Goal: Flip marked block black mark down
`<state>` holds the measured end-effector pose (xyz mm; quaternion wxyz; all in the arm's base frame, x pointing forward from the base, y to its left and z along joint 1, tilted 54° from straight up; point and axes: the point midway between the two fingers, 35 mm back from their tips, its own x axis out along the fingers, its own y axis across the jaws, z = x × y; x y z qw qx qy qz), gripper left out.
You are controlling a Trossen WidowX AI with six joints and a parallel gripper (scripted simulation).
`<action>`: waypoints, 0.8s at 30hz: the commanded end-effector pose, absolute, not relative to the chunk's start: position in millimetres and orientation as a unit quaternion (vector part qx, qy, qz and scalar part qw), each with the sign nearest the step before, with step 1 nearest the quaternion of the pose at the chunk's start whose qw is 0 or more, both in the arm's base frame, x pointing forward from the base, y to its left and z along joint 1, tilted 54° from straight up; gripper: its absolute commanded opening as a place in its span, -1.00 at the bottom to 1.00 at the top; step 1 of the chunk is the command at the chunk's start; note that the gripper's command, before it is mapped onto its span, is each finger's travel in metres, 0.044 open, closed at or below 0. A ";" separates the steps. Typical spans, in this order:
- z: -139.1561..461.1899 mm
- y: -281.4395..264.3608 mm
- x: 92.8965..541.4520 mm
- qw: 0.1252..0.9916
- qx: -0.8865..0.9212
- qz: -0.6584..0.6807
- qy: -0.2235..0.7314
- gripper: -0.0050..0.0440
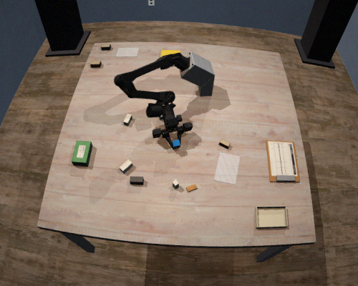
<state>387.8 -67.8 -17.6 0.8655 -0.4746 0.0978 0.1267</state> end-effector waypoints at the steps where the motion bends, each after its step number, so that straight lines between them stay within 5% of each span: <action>1: -15.1 -66.3 388.9 0.865 -0.477 0.129 0.091 -1.00; 5: -15.1 -66.3 388.9 0.865 -0.477 0.129 0.091 -1.00; 6: -15.1 -66.3 388.9 0.865 -0.477 0.129 0.091 -0.21; 24: -15.1 -66.3 388.9 0.865 -0.477 0.129 0.091 -0.17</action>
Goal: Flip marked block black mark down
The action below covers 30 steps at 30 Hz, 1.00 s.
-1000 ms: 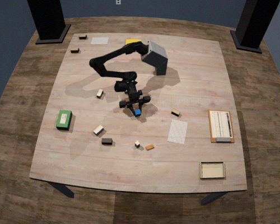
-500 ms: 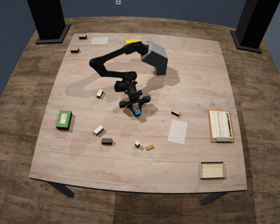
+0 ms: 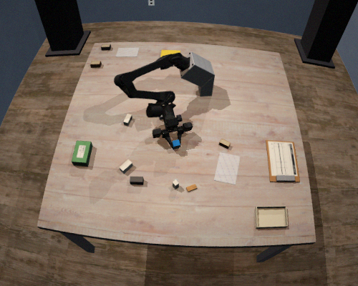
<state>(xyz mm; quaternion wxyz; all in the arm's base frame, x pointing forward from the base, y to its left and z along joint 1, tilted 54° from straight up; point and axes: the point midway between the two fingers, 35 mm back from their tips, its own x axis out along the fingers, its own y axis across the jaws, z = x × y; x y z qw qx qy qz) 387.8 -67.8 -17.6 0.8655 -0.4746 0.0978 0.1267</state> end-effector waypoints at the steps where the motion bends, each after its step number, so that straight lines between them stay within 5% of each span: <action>1: -15.1 -66.3 388.9 0.865 -0.477 0.129 0.091 -0.16; 15: -15.2 -66.8 388.9 0.865 -0.477 0.127 0.093 -0.13; 16: -15.2 -66.8 388.9 0.865 -0.477 0.127 0.093 1.00; 30: -15.2 -66.8 388.9 0.865 -0.477 0.127 0.093 1.00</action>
